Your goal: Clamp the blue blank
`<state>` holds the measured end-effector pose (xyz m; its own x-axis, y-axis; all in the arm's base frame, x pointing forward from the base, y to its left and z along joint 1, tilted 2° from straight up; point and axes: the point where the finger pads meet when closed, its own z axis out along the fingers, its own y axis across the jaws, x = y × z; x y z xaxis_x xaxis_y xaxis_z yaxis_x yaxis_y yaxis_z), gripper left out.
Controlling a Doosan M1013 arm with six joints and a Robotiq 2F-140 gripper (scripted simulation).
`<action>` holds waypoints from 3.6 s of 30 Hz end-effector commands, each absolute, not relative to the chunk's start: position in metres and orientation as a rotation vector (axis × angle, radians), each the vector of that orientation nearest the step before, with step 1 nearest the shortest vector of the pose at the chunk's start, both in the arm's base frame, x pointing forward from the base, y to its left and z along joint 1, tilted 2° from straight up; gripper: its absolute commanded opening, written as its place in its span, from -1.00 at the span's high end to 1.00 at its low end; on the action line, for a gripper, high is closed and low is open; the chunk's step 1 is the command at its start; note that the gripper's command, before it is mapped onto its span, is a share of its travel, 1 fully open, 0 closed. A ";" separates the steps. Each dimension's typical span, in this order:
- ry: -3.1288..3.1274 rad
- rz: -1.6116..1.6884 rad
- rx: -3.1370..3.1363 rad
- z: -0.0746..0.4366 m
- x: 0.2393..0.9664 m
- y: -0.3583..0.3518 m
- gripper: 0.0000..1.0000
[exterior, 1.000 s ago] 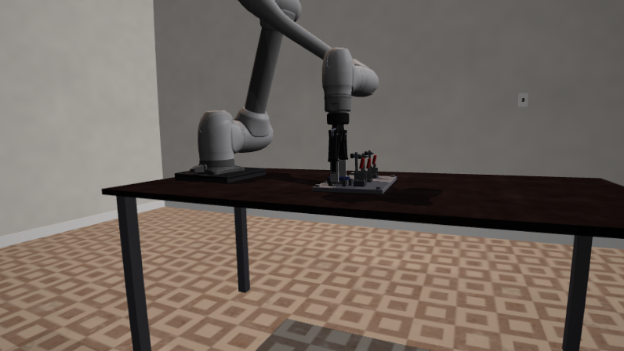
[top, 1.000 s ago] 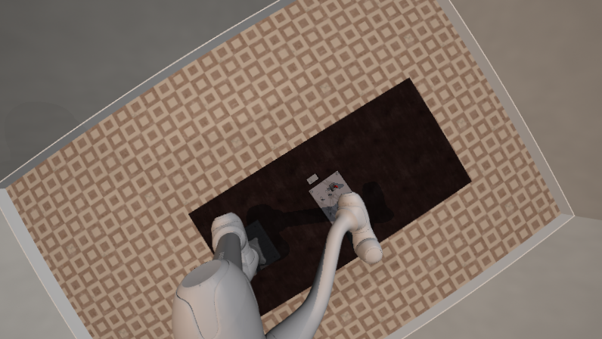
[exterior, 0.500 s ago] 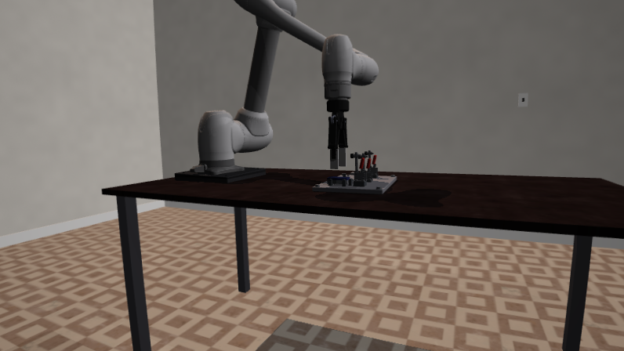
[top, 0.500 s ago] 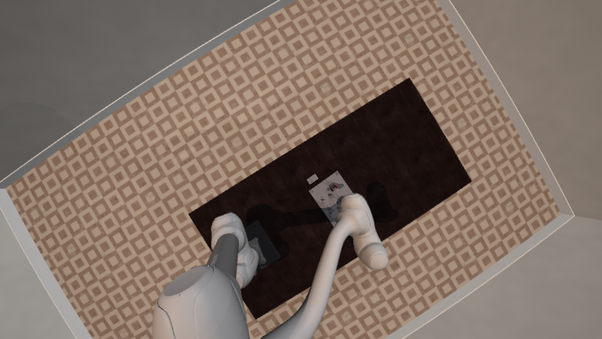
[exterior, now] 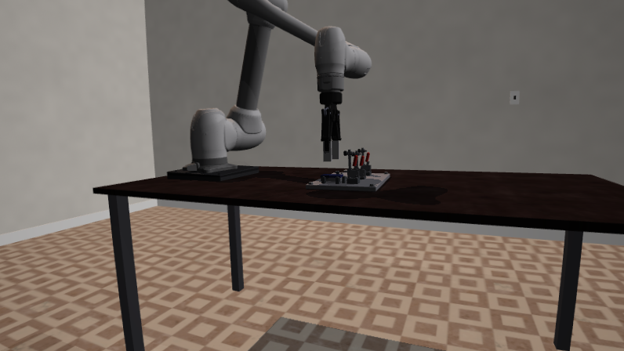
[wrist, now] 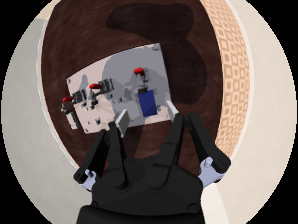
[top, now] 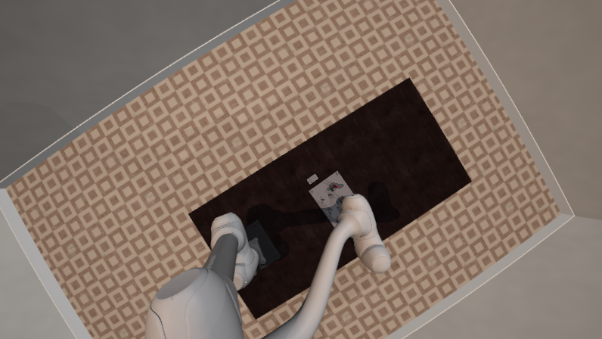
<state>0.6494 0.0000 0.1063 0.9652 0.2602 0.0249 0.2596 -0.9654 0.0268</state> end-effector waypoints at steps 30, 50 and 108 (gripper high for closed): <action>0.409 0.044 3.091 0.106 0.649 0.000 1.00; 0.409 0.044 3.091 0.104 0.650 0.000 1.00; 0.409 0.044 3.091 0.062 0.583 -0.019 1.00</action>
<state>0.5829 -0.0188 0.0701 0.9652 0.2602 0.0248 0.2596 -0.9654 0.0267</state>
